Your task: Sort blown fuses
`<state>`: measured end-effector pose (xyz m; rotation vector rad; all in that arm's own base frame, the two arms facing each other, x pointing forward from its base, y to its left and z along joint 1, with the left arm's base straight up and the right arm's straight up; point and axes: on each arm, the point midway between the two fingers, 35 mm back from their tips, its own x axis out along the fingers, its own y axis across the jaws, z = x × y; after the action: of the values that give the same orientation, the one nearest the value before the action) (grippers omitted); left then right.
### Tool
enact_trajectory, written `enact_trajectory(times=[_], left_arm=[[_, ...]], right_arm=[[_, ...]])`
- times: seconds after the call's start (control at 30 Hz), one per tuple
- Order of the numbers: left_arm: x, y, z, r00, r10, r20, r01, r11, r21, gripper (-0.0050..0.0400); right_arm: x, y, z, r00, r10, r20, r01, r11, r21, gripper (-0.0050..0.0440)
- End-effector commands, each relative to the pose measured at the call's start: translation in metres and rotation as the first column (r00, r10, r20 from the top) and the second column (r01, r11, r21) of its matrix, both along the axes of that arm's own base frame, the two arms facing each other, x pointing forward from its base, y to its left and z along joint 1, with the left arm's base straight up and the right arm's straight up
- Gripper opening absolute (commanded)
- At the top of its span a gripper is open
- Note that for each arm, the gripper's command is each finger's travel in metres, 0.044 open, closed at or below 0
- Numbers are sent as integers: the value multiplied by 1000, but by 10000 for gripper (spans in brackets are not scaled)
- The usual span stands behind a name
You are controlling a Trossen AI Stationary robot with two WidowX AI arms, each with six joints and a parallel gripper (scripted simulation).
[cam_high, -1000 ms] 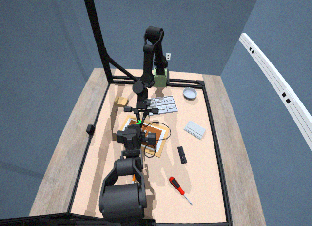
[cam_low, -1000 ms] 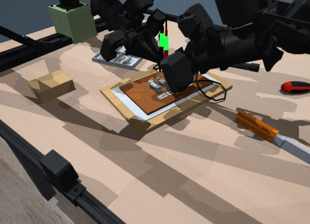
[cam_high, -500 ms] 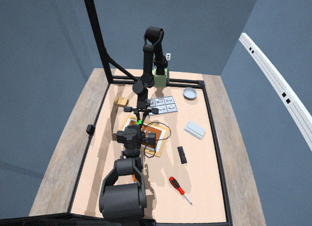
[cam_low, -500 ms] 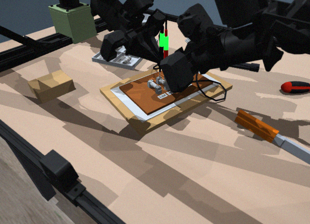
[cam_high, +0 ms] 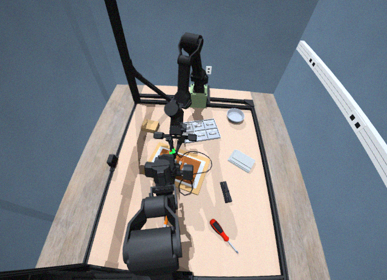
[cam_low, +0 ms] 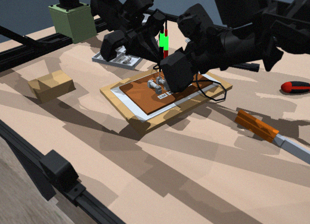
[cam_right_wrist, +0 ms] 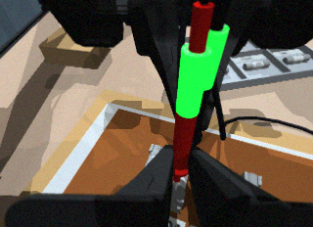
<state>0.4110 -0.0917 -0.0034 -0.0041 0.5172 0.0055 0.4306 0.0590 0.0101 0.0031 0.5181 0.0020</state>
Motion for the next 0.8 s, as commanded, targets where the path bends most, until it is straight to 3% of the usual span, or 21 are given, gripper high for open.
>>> enact_trajectory(times=[0.0,0.47,0.53,0.77], left_arm=[[2,0,4,1000,1,11,-1,1000,-3,-50],[-1,2,-3,1000,2,-6,-2,1000,3,-50],[1,1,10,1000,2,16,-2,1000,-4,-50],[2,1,17,1000,2,19,-2,1000,-5,-50]], right_arm=[[3,0,7,1000,-2,18,2,1000,1,-50],[3,0,7,1000,-2,18,2,1000,1,-50],[2,-2,13,1000,-5,25,5,1000,-1,-50],[4,-1,22,1000,-3,30,3,1000,1,-50]])
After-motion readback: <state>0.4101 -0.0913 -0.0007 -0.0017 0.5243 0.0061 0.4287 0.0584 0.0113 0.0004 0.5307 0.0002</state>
